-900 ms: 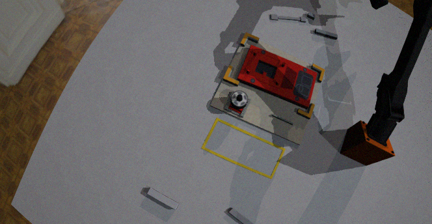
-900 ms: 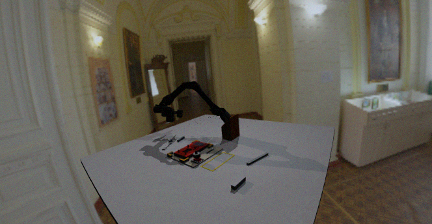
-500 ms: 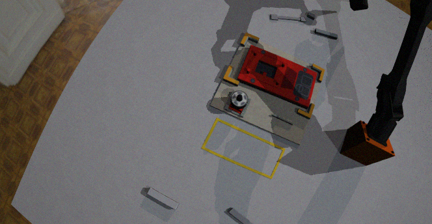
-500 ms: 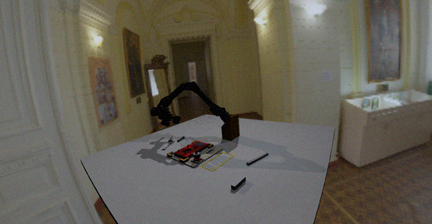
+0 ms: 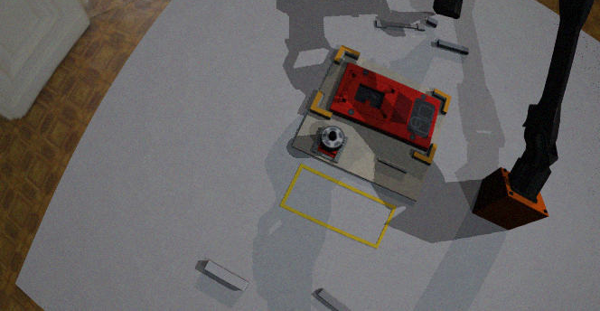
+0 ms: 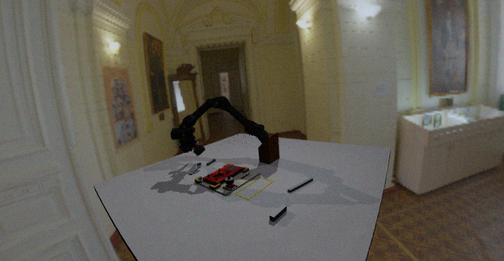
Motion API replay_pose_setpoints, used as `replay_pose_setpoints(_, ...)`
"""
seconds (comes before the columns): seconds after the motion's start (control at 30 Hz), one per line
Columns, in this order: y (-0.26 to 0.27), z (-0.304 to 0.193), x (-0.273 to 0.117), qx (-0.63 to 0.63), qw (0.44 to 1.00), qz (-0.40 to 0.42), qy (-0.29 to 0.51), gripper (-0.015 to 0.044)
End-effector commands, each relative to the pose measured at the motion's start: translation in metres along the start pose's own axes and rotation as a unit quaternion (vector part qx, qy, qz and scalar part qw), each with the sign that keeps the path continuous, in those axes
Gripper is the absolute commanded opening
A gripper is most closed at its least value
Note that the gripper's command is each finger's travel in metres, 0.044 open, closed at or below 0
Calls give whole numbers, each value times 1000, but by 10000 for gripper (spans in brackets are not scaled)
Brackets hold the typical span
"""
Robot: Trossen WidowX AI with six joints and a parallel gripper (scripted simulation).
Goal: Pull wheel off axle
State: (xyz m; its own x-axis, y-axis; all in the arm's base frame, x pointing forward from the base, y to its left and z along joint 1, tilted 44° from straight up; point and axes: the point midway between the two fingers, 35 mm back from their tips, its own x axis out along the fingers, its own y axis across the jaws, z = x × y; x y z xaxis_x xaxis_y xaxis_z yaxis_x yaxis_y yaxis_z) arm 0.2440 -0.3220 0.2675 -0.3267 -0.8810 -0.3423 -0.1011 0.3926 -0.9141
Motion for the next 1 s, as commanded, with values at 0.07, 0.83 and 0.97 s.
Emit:
replay_pose_setpoints(0.07, 38, 38, -23, 68, 996, 30, -50, 300)
replay_pose_setpoints(0.83, 229, 117, -177, 407, 881, 212, -113, 300)
replay_pose_setpoints(0.97, 257, 116, -196, 459, 852, 234, -97, 300)
